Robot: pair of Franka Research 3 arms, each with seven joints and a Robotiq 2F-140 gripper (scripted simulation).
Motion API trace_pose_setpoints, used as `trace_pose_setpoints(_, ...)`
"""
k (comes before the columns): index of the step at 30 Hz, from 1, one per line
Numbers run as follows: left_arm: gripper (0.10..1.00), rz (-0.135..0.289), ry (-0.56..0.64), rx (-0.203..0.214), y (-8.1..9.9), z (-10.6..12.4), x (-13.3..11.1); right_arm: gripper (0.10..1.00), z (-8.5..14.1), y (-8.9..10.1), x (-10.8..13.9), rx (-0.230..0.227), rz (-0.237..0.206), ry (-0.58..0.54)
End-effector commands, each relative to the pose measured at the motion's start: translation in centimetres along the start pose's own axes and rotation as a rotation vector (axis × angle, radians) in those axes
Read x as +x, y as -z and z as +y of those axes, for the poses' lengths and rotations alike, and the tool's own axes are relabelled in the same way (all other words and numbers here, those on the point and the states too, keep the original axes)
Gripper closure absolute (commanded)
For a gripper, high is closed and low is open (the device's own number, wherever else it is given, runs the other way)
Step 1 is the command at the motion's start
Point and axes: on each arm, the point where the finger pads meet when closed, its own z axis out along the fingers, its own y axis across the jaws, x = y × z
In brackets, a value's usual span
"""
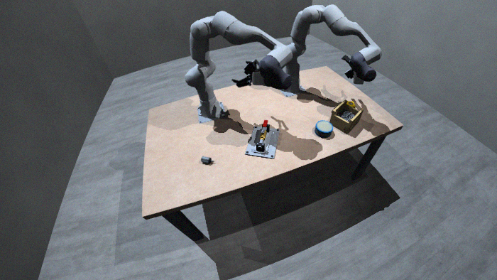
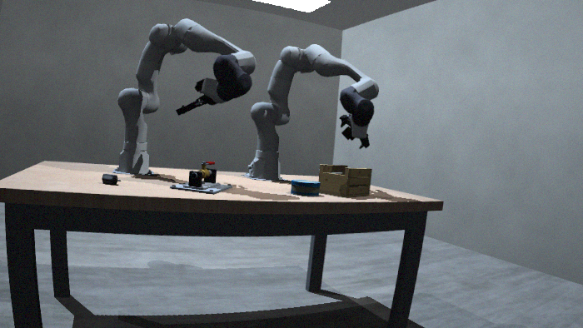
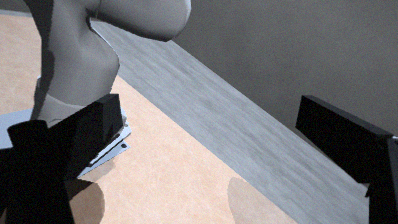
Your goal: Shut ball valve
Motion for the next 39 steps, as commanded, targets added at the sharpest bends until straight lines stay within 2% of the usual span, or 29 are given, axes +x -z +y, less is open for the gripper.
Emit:
trace_pose_setpoints(1, 0.098, 0.0, 0.0, 0.0, 0.0, 0.0, 0.0, 0.098, 0.0, 0.0, 0.0, 0.0, 0.0, 0.0)
trace_pose_setpoints(19, 0.098, 0.005, 0.003, 0.003, 0.2, 0.1, 0.3, 0.098, 0.0, 0.0, 0.0, 0.0, 0.0, 0.0)
trace_pose_setpoints(21, 0.098, 0.038, 0.018, 0.018, 1.5, 0.9, 1.8, 0.098, 0.0, 0.1, 0.0, -0.001, -0.002, 0.001)
trace_pose_setpoints(24, 0.098, 0.139, 0.068, 0.065, 5.5, 3.3, 6.8, 0.098, -0.2, 0.3, 0.0, -0.005, -0.009, 0.007)
trace_pose_setpoints(27, 0.098, 0.201, 0.1, 0.095, 8.0, 4.7, 9.9, 0.098, -0.6, 0.7, 0.0, -0.013, -0.026, 0.019)
trace_pose_setpoints(32, 0.098, 0.261, 0.131, 0.124, 10.4, 6.0, 12.8, 0.098, -1.9, 2.1, 0.0, -0.038, -0.081, 0.058)
trace_pose_setpoints(34, 0.098, 0.261, 0.131, 0.124, 10.4, 6.0, 12.8, 0.098, -1.9, 2.1, 0.0, -0.038, -0.081, 0.058)
trace_pose_setpoints(35, 0.098, 0.294, 0.148, 0.139, 11.6, 6.8, 14.4, 0.098, -2.3, 2.5, 0.1, -0.045, -0.096, 0.068)
trace_pose_setpoints(39, 0.098, 0.341, 0.172, 0.162, 13.5, 7.8, 16.7, 0.098, -4.3, 4.4, 0.3, -0.074, -0.176, 0.119)
